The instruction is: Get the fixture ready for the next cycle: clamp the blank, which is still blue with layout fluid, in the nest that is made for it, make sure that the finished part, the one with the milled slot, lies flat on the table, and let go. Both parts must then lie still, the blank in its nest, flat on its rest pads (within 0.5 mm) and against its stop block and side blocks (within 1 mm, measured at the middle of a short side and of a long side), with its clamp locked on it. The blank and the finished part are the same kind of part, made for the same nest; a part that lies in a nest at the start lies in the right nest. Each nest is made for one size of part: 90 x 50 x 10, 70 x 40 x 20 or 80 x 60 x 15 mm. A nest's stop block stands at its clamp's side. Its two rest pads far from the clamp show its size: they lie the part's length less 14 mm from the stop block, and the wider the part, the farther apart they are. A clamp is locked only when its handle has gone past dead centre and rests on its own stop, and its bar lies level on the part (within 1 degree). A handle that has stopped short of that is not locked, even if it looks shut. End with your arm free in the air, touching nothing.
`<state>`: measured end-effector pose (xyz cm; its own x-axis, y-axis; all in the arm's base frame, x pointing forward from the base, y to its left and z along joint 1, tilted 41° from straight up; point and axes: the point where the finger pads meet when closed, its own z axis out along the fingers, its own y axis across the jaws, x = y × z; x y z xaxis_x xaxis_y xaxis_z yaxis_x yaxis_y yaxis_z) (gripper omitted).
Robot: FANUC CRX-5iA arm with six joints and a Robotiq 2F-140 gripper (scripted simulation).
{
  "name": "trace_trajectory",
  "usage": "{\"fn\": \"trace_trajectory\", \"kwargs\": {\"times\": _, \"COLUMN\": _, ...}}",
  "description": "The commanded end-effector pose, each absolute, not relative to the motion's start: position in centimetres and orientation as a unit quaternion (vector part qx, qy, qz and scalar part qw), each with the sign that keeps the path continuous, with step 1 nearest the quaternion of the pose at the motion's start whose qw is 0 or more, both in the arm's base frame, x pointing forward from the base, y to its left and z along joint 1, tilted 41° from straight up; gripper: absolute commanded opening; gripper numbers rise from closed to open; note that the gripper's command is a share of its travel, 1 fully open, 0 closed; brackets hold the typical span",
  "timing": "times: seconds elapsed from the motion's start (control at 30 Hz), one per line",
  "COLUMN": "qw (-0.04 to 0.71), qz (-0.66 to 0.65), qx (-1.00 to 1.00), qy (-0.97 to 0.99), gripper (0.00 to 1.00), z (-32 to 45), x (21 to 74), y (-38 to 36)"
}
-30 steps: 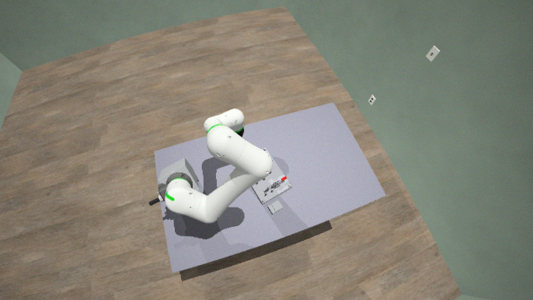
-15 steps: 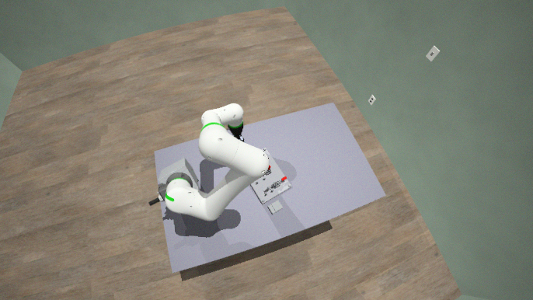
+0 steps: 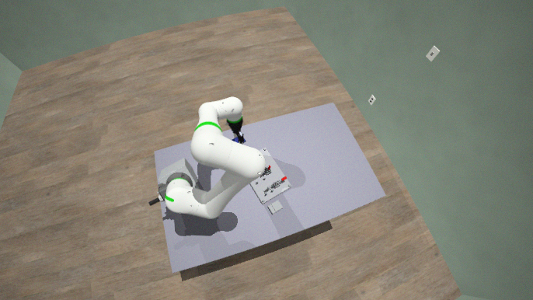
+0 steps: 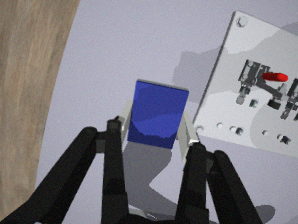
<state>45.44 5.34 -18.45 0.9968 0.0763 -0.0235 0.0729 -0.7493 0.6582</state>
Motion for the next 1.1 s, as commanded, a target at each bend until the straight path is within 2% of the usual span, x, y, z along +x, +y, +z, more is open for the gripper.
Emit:
{"fn": "trace_trajectory", "kwargs": {"times": 0.0, "qw": 0.352, "qz": 0.003, "qx": 0.935, "qy": 0.04, "gripper": 0.0, "z": -18.19, "x": 45.45, "y": 5.59}}
{"fn": "trace_trajectory", "kwargs": {"times": 1.07, "qw": 0.351, "qz": 0.013, "qx": 0.936, "qy": 0.013, "gripper": 0.0, "z": -18.16, "x": 45.43, "y": 5.62}}
